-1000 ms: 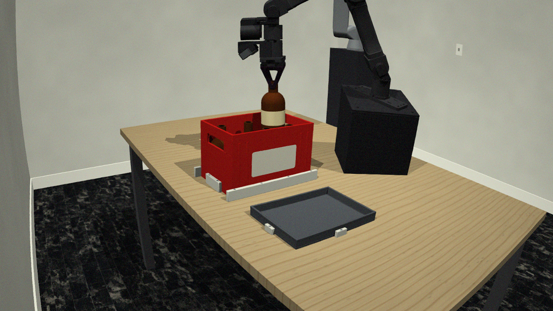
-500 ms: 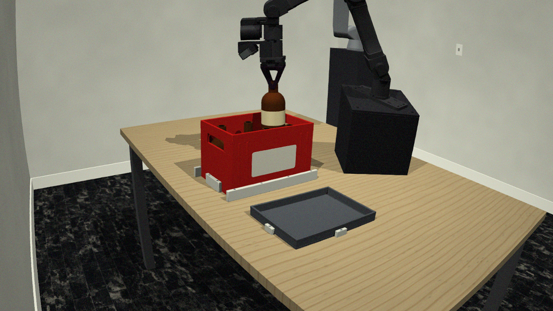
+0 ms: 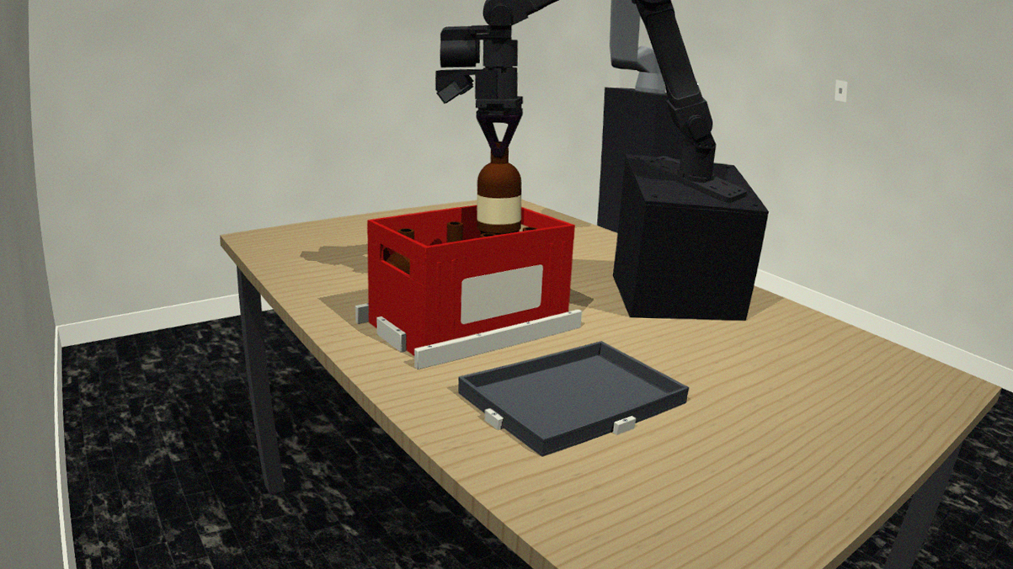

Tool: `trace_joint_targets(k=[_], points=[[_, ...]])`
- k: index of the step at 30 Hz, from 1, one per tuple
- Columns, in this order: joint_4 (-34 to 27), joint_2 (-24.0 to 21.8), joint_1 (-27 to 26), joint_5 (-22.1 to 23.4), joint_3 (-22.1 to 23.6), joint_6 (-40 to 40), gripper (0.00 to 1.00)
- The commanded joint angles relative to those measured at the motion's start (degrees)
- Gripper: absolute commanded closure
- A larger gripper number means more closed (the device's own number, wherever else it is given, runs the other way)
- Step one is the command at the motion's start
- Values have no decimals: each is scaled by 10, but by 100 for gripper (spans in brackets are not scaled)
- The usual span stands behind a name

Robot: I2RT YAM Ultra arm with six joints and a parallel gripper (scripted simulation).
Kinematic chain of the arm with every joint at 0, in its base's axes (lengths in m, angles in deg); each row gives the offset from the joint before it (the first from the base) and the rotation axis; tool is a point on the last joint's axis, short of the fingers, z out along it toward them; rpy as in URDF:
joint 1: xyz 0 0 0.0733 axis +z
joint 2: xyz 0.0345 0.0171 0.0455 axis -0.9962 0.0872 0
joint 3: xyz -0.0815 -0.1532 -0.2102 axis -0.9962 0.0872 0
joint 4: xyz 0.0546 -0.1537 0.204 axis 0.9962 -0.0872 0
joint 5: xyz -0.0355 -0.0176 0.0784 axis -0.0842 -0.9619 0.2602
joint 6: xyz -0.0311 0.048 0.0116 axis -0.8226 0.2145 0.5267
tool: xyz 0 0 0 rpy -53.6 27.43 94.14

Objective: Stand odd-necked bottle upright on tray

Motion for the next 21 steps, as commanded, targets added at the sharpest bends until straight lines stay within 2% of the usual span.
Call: trace_joint_targets(k=[1,21], points=[[-13,-28,-12,0,-28,-4,100],[-59,-36,-18,1,-65,-11,100]])
